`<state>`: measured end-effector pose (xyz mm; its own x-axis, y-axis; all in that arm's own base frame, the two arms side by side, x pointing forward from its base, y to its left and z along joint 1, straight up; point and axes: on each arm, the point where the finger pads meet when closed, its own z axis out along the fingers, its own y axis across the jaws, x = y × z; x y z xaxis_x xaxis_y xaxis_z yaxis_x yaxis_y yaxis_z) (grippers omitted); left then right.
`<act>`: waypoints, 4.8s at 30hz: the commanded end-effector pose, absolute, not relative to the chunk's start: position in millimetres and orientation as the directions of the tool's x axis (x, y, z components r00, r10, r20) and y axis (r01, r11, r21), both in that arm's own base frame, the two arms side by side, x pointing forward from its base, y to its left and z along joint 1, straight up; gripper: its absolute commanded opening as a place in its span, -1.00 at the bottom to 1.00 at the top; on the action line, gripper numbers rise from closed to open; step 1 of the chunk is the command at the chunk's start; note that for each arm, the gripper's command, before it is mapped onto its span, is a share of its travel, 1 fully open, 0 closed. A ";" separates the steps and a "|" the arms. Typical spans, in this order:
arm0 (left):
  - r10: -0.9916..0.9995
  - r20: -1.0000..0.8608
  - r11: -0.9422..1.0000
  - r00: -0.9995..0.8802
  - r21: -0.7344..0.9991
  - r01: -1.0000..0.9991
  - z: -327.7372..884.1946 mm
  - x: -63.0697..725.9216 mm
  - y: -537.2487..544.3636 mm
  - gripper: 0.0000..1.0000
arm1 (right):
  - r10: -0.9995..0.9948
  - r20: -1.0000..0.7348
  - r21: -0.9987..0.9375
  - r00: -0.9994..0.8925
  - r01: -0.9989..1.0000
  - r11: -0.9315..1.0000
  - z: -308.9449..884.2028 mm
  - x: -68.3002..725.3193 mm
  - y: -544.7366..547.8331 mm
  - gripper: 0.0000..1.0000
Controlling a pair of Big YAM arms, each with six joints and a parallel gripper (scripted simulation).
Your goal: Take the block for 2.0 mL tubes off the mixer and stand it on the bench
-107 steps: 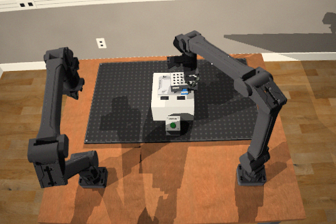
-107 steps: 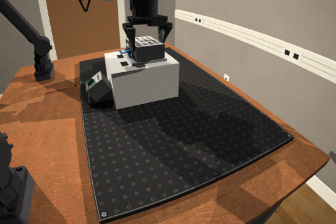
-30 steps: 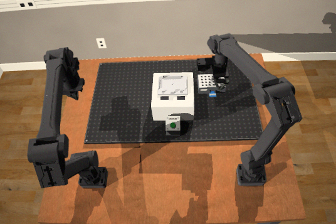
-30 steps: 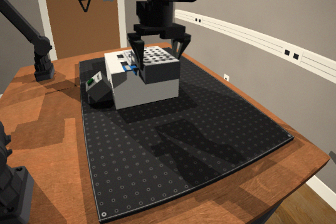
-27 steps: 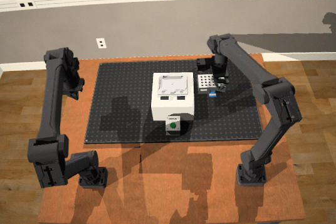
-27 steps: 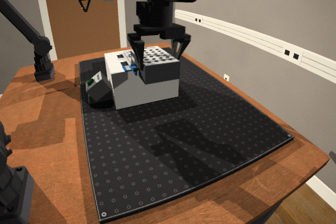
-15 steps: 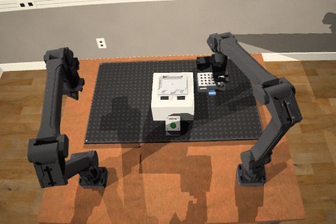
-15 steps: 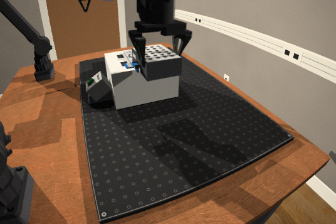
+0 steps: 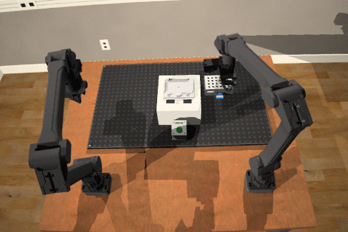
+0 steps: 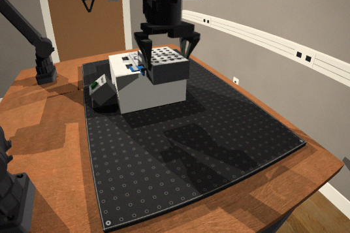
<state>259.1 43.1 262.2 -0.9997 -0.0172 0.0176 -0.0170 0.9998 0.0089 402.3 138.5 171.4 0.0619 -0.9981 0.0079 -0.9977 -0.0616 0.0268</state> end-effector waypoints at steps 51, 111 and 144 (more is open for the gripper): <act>-0.005 -0.040 1.000 -0.999 0.017 -0.006 282.4 275.1 41.2 -1.00 | -0.997 -0.049 -0.138 0.057 -0.989 -0.050 241.0 434.5 151.5 -1.00; -0.007 -0.037 1.000 -0.999 0.019 -0.008 281.1 275.5 41.9 -1.00 | -0.998 -0.040 -0.105 0.055 -0.993 -0.050 227.0 437.8 149.7 -1.00; -0.008 0.012 1.000 -1.000 0.013 -0.008 261.7 264.8 40.7 -1.00 | -0.998 -0.039 -0.105 0.054 -0.993 -0.050 227.4 437.8 148.2 -1.00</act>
<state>258.4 43.0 260.7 -0.9996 -0.0171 0.0216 -0.0169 0.9998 0.0083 402.4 138.5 172.3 0.0618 -0.9981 0.0071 -0.9978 -0.0616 0.0244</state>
